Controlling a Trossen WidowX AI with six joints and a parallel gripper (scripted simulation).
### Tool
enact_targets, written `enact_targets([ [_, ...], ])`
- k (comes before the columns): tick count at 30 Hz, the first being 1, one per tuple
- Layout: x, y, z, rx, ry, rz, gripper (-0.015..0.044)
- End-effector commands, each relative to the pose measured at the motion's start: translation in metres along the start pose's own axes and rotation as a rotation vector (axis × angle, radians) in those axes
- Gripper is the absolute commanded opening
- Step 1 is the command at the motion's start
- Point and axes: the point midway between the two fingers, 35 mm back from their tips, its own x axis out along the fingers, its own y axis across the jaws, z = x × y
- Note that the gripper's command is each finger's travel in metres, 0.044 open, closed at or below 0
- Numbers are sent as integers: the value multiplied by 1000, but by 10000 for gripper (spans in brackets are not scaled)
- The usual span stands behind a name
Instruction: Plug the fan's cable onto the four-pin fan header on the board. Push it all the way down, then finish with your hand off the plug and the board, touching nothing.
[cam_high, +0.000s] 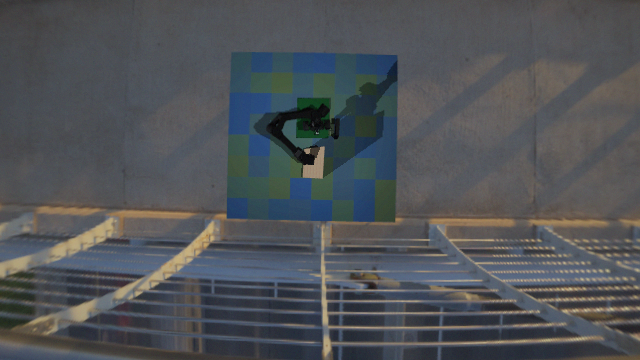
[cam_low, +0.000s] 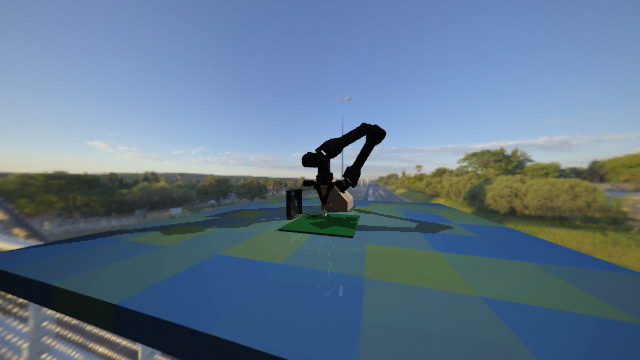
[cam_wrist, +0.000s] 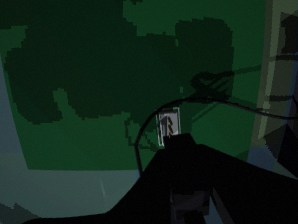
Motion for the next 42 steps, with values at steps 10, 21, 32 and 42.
enact_targets([
  [10,12,0,4,8,-2,-1,0],
  [21,21,0,4,8,-2,0,0],
  [32,21,1,2,14,-2,0,0],
  [42,22,1,1,17,-2,0,0],
])
